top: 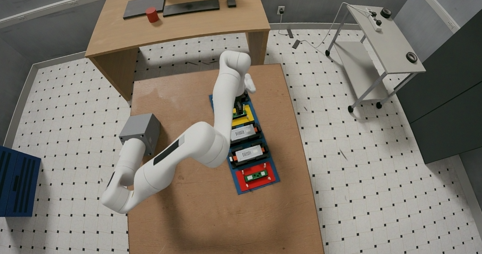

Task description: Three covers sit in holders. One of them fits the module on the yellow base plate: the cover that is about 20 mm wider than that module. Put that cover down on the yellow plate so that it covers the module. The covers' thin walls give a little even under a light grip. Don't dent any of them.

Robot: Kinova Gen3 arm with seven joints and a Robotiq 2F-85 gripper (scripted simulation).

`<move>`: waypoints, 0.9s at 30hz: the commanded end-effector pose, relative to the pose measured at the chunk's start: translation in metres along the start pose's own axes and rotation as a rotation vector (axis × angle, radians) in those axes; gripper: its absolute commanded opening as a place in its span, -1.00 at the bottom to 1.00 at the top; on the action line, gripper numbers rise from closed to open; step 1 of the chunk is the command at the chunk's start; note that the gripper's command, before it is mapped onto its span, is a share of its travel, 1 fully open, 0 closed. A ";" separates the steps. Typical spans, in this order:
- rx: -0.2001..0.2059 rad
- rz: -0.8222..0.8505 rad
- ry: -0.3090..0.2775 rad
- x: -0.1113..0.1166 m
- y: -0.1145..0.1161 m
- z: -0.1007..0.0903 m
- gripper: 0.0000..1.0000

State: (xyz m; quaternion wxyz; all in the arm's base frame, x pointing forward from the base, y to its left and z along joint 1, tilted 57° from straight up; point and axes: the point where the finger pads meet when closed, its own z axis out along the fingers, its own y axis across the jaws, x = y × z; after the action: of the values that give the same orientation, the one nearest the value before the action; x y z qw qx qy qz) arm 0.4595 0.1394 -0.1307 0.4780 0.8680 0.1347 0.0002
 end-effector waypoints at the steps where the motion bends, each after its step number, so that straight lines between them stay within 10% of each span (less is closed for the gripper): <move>1: 0.001 0.000 0.002 0.000 0.000 0.000 1.00; 27: 0.001 0.000 0.002 0.000 -0.006 0.000 1.00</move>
State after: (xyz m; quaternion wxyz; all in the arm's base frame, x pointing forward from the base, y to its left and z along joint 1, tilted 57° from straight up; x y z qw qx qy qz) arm 0.4596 0.1383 -0.1314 0.4780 0.8679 0.1347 0.0002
